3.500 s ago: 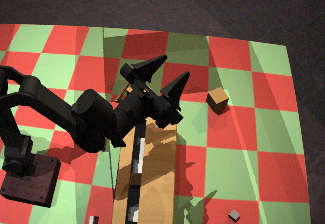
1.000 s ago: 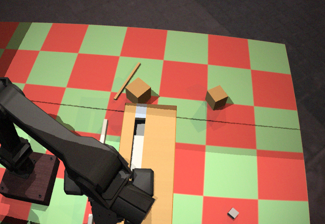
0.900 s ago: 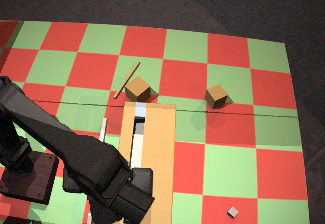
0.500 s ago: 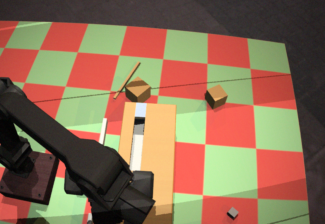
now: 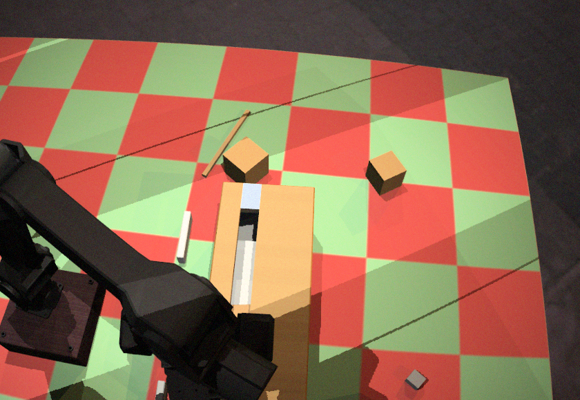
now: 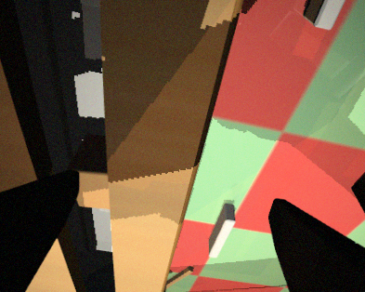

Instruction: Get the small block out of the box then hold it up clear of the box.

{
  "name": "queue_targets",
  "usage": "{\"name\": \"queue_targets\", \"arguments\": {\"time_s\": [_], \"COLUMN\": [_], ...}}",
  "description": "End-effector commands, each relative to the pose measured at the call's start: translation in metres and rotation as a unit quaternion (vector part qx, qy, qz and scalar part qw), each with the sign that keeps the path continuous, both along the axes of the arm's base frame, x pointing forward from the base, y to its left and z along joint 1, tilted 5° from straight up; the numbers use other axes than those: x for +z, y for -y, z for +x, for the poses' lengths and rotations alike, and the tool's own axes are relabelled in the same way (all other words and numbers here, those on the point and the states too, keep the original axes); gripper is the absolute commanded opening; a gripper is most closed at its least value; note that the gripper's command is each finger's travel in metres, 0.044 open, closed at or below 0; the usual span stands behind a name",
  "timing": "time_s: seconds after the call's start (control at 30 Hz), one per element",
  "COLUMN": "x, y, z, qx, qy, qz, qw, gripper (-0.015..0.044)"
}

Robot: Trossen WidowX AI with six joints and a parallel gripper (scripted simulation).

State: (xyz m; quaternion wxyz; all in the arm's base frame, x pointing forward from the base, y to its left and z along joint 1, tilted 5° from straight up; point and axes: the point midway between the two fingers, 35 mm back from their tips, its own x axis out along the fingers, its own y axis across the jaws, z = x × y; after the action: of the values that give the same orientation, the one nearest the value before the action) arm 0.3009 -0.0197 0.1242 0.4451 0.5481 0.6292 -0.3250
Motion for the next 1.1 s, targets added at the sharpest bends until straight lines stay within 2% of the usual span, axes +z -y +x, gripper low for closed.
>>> {"name": "queue_targets", "arguments": {"time_s": [0.0, 0.77, 1.07], "x": [-0.010, -0.047, -0.041], "y": [0.000, -0.002, -0.012], "z": [-0.002, -0.005, -0.005], "qx": [-0.002, -0.002, 0.000], "qy": [-0.008, -0.008, -0.001], "qz": [-0.001, -0.001, 0.000], "qw": [1.000, 1.000, 1.000], "gripper": [0.0400, 0.0400, 0.0400]}}
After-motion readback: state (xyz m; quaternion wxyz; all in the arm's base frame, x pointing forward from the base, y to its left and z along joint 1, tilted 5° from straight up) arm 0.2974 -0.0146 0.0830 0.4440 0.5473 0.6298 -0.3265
